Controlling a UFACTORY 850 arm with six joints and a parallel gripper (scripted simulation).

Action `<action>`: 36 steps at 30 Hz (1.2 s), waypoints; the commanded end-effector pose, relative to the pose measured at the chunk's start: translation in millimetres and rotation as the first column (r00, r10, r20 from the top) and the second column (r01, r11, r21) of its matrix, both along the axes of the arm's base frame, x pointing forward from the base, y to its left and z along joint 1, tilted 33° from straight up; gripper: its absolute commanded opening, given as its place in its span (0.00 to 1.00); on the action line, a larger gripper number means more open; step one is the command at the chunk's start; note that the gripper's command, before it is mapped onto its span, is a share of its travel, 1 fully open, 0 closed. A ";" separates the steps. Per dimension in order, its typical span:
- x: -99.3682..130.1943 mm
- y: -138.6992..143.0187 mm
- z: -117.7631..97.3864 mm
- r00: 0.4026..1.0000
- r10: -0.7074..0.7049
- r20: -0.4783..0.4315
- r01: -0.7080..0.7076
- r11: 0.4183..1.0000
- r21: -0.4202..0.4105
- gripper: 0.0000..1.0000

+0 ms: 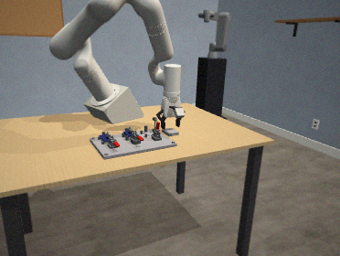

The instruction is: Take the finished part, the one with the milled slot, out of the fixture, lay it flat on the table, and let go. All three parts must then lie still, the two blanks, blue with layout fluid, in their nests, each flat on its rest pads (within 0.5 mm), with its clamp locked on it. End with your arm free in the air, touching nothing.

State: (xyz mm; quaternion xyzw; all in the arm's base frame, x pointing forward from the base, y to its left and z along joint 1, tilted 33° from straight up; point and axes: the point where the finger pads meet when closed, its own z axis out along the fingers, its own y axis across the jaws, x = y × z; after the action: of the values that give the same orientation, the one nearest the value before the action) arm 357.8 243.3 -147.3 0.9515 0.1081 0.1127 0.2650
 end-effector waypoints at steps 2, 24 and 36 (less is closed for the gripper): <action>-5.2 10.2 17.2 1.000 0.000 0.000 0.000 1.000 0.000 0.95; -20.9 38.0 65.5 1.000 0.000 0.000 0.000 1.000 0.000 0.95; -21.3 38.6 66.5 1.000 0.000 0.000 0.000 1.000 0.000 0.95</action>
State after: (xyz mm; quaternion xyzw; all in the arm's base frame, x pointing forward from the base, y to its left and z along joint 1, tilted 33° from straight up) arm 336.3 280.8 -81.6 0.9514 0.1081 0.1121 0.2657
